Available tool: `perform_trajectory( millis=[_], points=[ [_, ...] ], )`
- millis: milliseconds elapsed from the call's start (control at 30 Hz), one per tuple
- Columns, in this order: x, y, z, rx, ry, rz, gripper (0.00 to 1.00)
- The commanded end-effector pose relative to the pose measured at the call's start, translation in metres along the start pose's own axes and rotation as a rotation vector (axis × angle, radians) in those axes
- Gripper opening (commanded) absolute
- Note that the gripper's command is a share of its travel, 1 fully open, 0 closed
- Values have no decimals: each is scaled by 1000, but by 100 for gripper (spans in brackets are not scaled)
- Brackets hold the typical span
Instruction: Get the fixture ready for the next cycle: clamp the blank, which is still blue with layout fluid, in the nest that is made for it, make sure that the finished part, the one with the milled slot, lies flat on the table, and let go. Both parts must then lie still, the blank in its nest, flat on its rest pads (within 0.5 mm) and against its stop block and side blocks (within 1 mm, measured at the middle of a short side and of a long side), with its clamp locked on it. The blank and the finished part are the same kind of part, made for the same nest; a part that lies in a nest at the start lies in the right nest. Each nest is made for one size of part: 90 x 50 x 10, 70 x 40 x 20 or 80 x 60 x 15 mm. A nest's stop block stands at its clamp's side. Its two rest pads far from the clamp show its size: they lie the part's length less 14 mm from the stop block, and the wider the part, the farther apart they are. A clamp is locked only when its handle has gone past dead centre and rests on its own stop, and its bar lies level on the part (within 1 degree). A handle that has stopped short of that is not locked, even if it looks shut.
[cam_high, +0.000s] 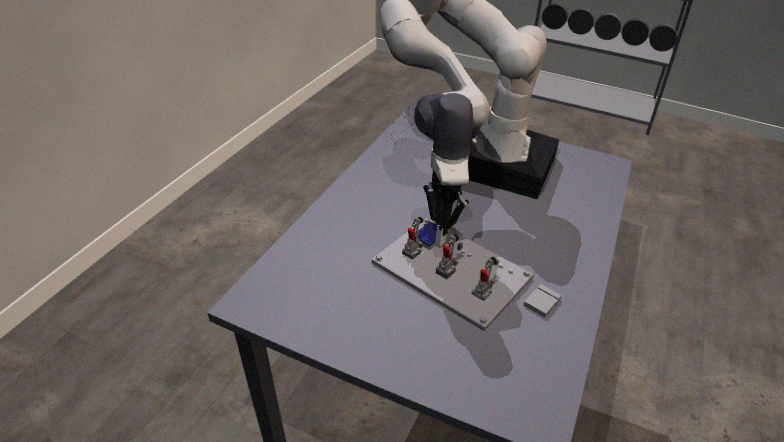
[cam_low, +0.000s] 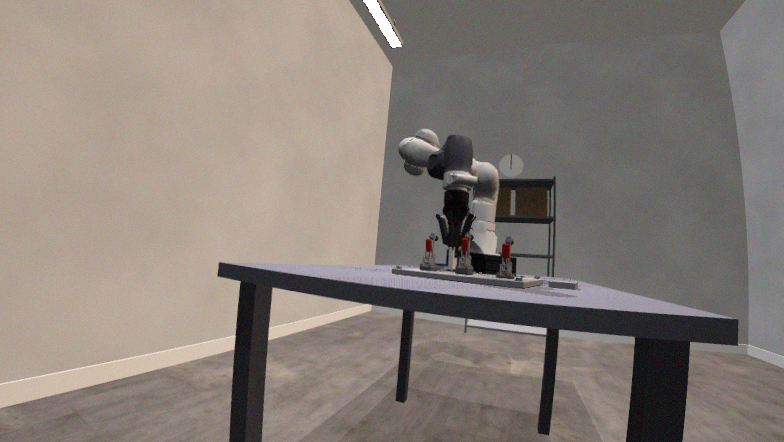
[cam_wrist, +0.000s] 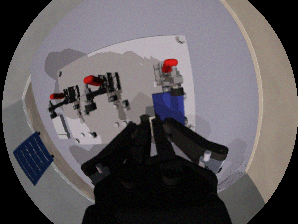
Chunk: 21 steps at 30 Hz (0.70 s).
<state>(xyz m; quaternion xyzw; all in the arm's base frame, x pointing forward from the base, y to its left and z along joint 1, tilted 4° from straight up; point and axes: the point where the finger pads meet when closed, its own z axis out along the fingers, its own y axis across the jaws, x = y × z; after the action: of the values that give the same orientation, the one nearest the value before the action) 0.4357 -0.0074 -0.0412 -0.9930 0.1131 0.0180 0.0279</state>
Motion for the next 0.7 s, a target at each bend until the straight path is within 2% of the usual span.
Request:
perform_trajectory(
  millis=[0, 400, 667],
  points=[
    [-1, 1, 1, 0, 1, -6, 0],
    [-1, 1, 1, 0, 1, -6, 0],
    [-1, -10, 1, 0, 1, -6, 0]
  ],
)
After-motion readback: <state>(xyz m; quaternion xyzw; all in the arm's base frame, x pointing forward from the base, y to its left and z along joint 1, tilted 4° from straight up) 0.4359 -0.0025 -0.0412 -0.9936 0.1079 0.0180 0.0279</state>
